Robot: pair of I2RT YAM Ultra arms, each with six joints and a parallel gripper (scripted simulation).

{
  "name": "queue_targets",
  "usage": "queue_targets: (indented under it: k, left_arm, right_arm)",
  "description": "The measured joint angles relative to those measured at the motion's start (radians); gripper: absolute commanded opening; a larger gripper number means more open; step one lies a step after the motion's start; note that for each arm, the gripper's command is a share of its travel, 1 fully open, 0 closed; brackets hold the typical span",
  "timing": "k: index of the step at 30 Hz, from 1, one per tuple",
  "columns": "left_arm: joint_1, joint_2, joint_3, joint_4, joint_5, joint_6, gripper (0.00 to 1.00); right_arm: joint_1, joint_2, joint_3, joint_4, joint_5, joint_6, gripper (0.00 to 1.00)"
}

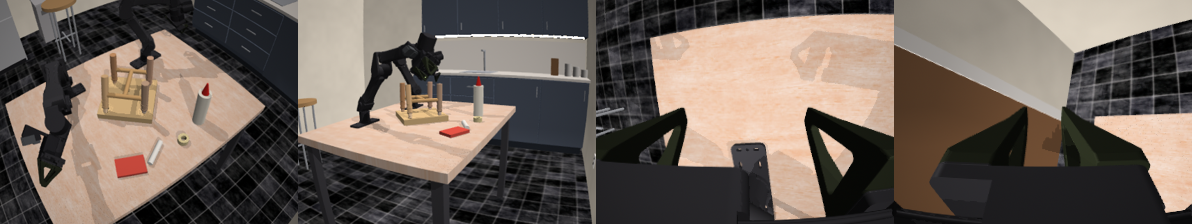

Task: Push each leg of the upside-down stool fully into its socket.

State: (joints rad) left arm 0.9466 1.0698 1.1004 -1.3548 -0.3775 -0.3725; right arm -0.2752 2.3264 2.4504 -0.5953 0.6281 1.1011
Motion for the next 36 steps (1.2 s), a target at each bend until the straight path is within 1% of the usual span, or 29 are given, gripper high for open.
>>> queue_targets:
  k: [17,18,34,35,36]
  left_arm:
    - [0.0,0.0,0.0,0.0,0.0,0.0,1.0]
    - [0.0,0.0,0.0,0.0,0.0,0.0,0.69]
    - [0.0,0.0,0.0,0.0,0.0,0.0,0.69]
    - [0.0,0.0,0.0,0.0,0.0,0.0,0.69]
    - [0.0,0.0,0.0,0.0,0.0,0.0,0.69]
  right_arm:
    - [0.0,0.0,0.0,0.0,0.0,0.0,0.28]
    - [0.0,0.0,0.0,0.0,0.0,0.0,0.28]
    - [0.0,0.0,0.0,0.0,0.0,0.0,0.28]
    - [0.0,0.0,0.0,0.0,0.0,0.0,0.69]
    - [0.0,0.0,0.0,0.0,0.0,0.0,0.69]
